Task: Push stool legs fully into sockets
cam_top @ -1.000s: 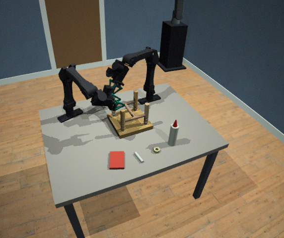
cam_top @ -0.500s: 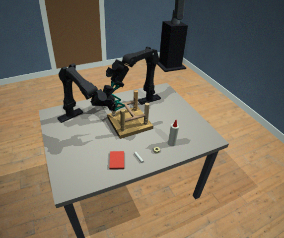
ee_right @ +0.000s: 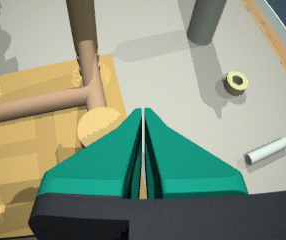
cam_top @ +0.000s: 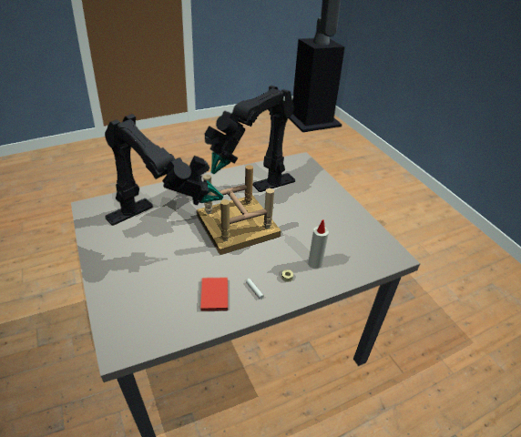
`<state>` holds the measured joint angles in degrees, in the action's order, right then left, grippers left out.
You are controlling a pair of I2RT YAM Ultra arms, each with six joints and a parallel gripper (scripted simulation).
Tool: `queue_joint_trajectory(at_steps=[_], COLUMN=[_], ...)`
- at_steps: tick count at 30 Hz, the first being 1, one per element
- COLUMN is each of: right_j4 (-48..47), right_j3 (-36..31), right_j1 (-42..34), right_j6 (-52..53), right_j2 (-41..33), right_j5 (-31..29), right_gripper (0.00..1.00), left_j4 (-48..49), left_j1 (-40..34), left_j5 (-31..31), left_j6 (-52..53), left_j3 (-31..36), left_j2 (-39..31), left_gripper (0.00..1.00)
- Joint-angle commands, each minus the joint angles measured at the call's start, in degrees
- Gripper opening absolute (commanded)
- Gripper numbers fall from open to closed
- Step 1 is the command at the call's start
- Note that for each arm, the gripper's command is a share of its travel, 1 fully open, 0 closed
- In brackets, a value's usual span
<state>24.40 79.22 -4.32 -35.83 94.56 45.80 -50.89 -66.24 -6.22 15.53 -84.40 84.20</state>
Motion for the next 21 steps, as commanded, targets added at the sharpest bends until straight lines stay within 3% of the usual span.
queue_joint_trajectory(at_steps=[1, 13, 21], right_j4=[-2.82, -7.7, -6.35], right_j3=[-1.95, -5.98, -5.48], right_j1=[0.51, 0.97, 0.93], right_j6=[4.18, 11.41, 11.0], right_j2=[-3.35, -10.06, -11.73], right_j5=[-4.56, -13.75, -13.2], right_gripper=[0.0, 0.0, 0.0], left_j4=[6.36, 16.69, 16.8], left_j1=[4.04, 17.03, 19.15], left_j5=[0.91, 1.07, 1.92], left_j6=[-1.99, -5.07, -5.02], left_j3=[1.48, 6.47, 5.06], left_j2=[-3.46, -8.22, -9.39], left_gripper=[0.0, 0.0, 0.0])
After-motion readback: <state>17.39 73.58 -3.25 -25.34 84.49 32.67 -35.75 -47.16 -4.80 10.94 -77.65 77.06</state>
